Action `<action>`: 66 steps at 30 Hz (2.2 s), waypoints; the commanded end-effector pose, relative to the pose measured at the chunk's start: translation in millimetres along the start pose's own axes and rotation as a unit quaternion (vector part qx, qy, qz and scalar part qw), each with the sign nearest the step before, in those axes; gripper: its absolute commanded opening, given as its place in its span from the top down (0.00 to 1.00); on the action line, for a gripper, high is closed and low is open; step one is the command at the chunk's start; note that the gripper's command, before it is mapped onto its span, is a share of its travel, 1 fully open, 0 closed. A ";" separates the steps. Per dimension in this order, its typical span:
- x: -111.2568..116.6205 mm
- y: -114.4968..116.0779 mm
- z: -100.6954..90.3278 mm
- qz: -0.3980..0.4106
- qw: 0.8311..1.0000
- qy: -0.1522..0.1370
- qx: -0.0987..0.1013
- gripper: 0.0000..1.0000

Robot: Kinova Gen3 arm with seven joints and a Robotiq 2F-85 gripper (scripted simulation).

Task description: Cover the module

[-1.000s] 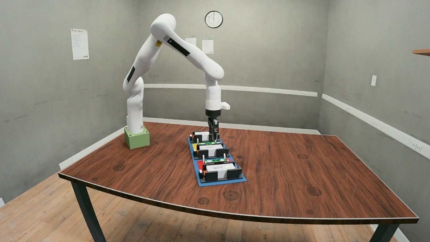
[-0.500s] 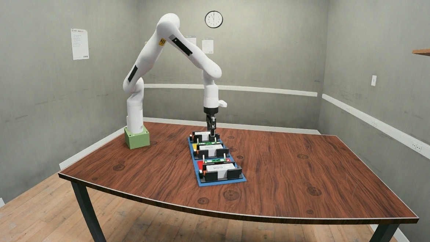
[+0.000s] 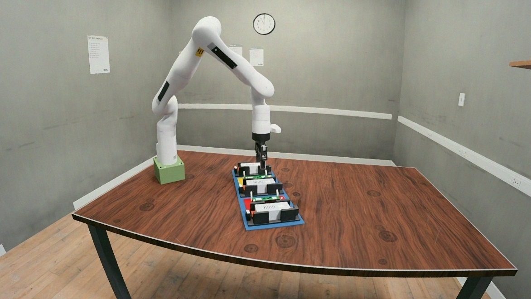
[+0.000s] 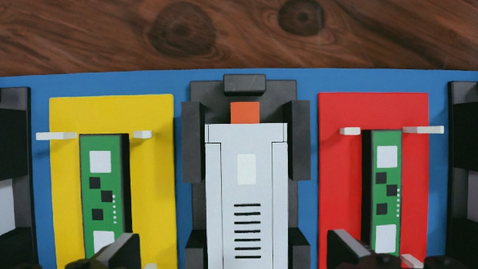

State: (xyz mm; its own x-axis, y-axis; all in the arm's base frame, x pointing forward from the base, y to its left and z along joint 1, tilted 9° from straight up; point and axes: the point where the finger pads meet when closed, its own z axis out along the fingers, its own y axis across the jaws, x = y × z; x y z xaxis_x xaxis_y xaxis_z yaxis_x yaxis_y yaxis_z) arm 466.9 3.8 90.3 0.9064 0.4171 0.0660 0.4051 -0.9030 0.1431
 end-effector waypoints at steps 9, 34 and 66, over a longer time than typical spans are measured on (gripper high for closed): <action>0.5 2.0 -0.8 0.000 1.000 0.001 0.000 0.00; 0.5 9.4 5.1 0.000 1.000 0.001 0.000 0.00; 0.6 9.4 45.1 0.000 1.000 0.001 0.000 0.00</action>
State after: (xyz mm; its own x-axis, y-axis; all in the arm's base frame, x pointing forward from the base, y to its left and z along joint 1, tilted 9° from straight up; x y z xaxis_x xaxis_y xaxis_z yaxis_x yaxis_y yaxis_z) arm 475.7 -8.9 49.2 0.9064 0.4173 0.0659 0.4054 -0.9029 0.1429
